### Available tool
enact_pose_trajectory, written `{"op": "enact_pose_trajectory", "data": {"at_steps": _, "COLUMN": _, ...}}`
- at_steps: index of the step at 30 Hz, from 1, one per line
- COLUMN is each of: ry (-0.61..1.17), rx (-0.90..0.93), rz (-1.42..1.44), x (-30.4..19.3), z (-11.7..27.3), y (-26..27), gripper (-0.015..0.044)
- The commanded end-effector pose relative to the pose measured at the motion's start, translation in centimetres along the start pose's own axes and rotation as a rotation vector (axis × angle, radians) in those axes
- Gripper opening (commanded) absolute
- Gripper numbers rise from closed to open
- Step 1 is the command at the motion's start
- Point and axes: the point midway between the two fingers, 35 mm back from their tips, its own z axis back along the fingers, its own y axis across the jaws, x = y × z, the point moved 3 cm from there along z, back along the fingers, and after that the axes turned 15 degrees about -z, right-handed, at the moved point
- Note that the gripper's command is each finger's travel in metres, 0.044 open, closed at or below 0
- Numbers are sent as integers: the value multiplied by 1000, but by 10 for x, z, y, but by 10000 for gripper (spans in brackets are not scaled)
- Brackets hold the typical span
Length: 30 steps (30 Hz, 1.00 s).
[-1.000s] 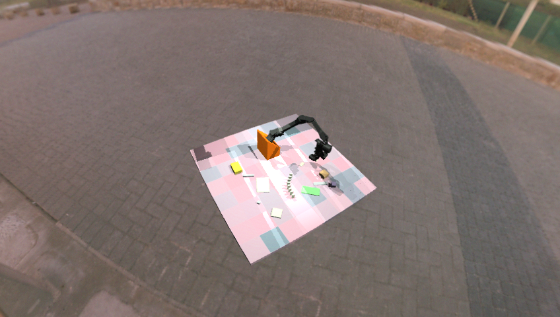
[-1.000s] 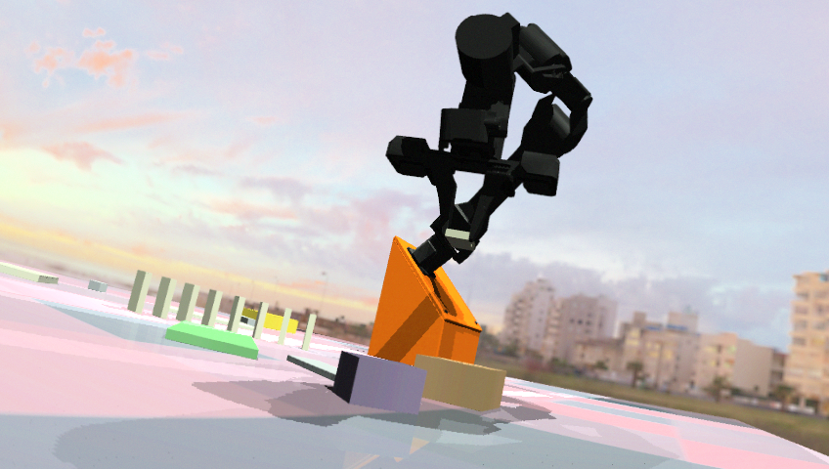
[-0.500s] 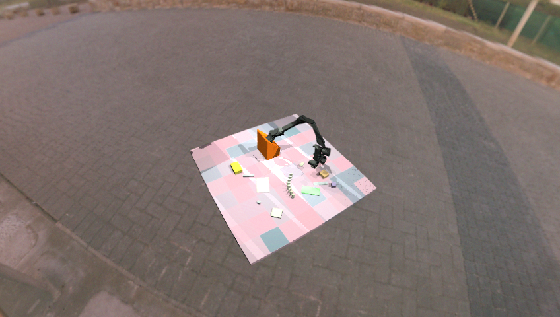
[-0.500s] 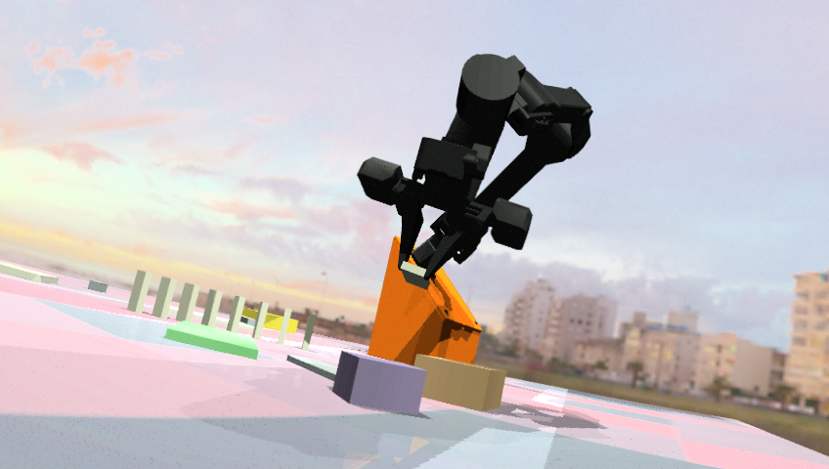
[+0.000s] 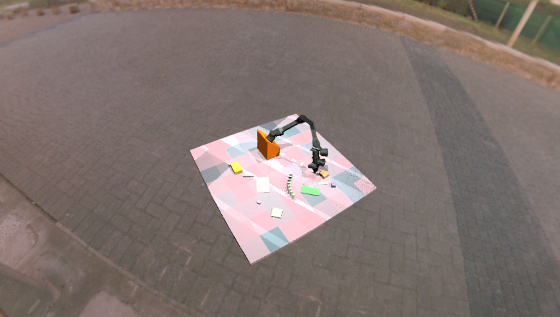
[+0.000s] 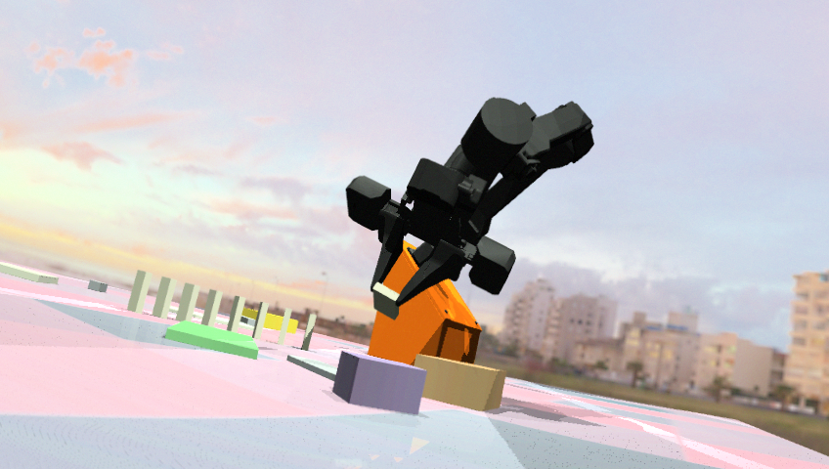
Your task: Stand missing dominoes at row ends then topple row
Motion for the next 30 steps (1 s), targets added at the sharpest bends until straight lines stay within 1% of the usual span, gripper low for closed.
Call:
{"op": "enact_pose_trajectory", "data": {"at_steps": 1, "ry": -85, "rx": -5, "rz": 2, "x": 0, "z": -3, "y": 2, "gripper": 107}}
{"op": "enact_pose_trajectory", "data": {"at_steps": 16, "ry": -357, "rx": 20, "rz": -14, "x": -10, "z": -14, "y": 9, "gripper": 107}}
{"op": "enact_pose_trajectory", "data": {"at_steps": 30, "ry": -609, "rx": 98, "rz": -81, "x": -28, "z": -1, "y": 16, "gripper": 107}}
